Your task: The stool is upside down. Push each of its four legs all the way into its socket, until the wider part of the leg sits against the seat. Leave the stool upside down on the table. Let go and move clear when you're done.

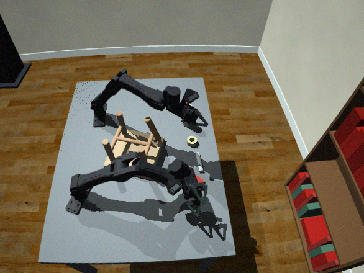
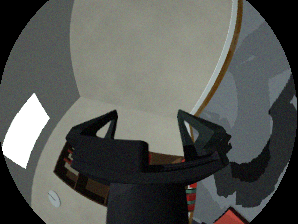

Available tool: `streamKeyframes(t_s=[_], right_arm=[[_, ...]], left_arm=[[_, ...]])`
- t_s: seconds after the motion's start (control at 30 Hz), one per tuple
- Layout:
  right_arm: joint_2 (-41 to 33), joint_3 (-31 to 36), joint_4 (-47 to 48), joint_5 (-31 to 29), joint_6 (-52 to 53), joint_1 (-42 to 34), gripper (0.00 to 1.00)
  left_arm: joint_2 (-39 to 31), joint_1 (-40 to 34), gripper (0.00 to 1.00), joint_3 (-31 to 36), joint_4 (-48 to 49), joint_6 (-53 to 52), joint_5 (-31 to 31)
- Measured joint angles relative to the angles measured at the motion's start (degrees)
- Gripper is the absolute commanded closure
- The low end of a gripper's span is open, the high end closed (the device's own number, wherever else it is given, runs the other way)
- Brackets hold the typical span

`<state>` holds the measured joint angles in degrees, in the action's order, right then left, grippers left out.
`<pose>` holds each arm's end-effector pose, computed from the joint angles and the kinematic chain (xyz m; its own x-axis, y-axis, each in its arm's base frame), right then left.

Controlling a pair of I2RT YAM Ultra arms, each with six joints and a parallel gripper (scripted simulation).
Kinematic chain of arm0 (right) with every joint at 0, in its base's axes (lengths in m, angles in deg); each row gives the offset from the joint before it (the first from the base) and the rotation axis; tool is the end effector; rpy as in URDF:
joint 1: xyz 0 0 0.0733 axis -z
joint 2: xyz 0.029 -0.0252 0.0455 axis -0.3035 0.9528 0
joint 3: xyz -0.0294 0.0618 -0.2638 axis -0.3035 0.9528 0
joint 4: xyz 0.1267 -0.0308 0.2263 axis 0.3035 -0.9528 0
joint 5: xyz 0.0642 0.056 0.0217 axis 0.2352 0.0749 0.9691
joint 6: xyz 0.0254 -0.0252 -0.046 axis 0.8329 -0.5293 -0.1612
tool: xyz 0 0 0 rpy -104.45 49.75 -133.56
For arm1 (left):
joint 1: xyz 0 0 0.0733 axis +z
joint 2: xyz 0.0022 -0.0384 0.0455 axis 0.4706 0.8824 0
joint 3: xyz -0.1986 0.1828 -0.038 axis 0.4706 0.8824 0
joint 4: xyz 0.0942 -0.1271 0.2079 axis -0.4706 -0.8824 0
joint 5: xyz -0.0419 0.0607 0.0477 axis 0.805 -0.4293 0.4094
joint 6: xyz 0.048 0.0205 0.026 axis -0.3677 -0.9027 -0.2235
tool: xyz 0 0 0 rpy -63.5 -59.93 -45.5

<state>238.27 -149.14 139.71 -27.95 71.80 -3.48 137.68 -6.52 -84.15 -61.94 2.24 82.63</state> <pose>0.5194 0.1583 0.1888 0.8496 0.4922 -0.1896 0.0954 0.2101 0.9730 0.4519 -0.3165 0.3287 -0.4395 -0.4724 -0.7640 0.4946 0.5828 -0.6448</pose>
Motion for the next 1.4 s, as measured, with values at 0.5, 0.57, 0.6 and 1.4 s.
streamKeyframes(t_s=[0.5,0.57,0.6,1.4], right_arm=[[0.0,0.0,0.0,0.0,0.0,0.0,0.0],[0.0,0.0,0.0,0.0,0.0,0.0,0.0],[0.0,0.0,0.0,0.0,0.0,0.0,0.0],[0.0,0.0,0.0,0.0,0.0,0.0,0.31]], left_arm=[[0.0,0.0,1.0,0.0,0.0,0.0,0.0],[0.0,0.0,1.0,0.0,0.0,0.0,0.0],[0.0,0.0,0.31,0.0,0.0,0.0,0.0],[0.0,0.0,0.31,0.0,0.0,0.0,0.0]])
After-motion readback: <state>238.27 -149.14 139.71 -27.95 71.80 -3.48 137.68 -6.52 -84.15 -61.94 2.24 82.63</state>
